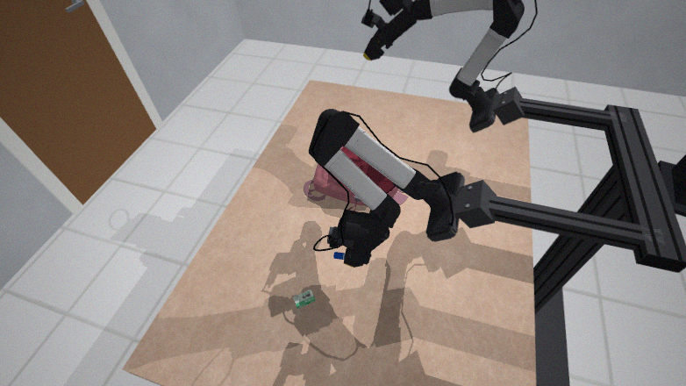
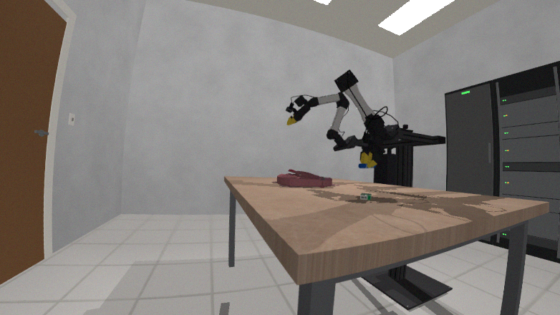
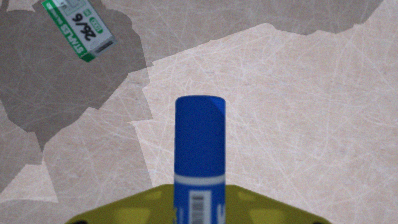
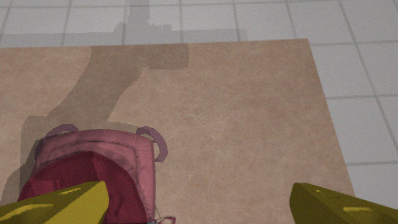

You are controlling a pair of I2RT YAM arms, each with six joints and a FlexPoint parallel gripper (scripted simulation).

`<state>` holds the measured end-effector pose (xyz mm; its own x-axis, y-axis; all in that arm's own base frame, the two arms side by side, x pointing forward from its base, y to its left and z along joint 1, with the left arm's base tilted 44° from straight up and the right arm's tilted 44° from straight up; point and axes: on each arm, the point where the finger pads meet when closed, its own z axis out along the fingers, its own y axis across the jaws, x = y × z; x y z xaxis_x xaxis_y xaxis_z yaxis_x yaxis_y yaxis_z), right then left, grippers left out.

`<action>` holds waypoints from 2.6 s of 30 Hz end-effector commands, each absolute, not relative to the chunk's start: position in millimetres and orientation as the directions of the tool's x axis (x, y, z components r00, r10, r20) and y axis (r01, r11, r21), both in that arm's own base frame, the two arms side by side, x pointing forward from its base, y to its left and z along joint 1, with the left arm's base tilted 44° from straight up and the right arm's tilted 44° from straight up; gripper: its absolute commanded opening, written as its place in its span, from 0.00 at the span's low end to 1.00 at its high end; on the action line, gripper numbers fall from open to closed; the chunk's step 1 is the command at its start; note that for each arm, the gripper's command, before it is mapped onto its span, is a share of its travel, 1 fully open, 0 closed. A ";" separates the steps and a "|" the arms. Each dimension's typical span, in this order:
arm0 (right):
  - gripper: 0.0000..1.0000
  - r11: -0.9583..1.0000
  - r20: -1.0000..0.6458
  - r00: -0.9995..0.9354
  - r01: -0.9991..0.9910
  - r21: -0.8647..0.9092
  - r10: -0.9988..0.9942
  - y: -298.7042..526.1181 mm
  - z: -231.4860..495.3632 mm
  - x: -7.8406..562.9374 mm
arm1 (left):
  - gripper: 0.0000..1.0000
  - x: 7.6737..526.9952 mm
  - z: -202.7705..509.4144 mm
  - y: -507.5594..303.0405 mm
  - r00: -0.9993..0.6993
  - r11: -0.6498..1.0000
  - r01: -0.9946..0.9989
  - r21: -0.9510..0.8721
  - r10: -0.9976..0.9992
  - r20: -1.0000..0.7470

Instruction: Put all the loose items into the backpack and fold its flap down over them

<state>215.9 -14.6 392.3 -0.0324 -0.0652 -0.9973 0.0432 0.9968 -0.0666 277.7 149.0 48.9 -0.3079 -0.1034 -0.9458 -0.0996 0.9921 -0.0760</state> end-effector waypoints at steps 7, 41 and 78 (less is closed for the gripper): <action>0.90 0.997 -0.998 -0.015 0.042 -0.069 -0.068 -13.7 397.6 213.3 | 0.13 278.9 58.6 91.3 -0.255 0.959 0.174 0.222 0.262 -0.931; 0.90 0.997 -0.998 -0.015 0.042 -0.069 -0.068 -13.7 397.6 213.3 | 0.13 280.4 41.7 -122.6 0.261 0.087 0.717 0.692 0.887 -0.382; 0.90 0.997 -0.998 -0.015 0.042 -0.069 -0.068 -13.7 397.6 213.3 | 0.13 299.6 14.5 -277.0 0.757 -0.690 0.539 0.483 0.648 0.082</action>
